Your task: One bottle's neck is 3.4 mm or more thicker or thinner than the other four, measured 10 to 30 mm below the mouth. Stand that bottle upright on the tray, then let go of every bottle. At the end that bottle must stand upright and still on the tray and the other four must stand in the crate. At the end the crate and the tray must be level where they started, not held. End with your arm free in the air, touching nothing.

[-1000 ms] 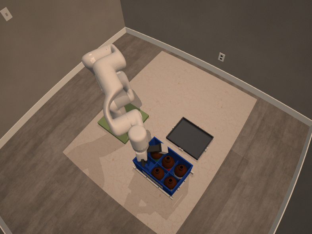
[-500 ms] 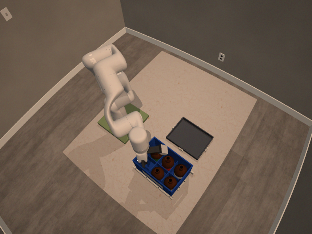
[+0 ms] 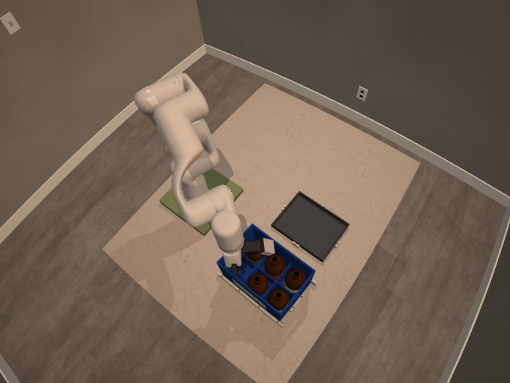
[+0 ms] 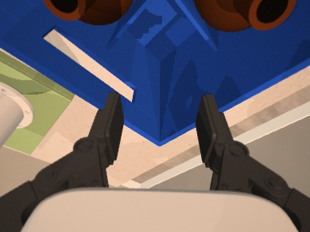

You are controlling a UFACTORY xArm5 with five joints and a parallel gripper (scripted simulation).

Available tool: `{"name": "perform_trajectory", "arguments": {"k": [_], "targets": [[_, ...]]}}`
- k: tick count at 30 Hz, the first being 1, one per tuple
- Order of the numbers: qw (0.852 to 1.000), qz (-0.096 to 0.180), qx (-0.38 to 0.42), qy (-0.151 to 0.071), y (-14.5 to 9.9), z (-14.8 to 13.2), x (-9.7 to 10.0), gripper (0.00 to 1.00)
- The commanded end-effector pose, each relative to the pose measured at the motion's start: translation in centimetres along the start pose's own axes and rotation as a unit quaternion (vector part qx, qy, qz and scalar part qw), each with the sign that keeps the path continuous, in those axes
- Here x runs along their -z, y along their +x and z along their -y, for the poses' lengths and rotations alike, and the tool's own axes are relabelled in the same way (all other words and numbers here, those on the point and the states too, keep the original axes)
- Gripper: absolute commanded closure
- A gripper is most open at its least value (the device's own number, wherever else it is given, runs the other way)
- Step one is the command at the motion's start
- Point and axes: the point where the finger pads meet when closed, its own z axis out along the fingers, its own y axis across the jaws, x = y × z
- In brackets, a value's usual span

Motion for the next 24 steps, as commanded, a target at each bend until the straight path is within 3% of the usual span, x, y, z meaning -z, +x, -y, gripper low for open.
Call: {"name": "perform_trajectory", "arguments": {"k": [1,24], "targets": [[1.000,-0.001,0.000,-0.002,0.05,-0.10,-0.20,0.35],[1.000,-0.001,0.000,-0.002,0.05,-0.10,-0.39,0.35]]}}
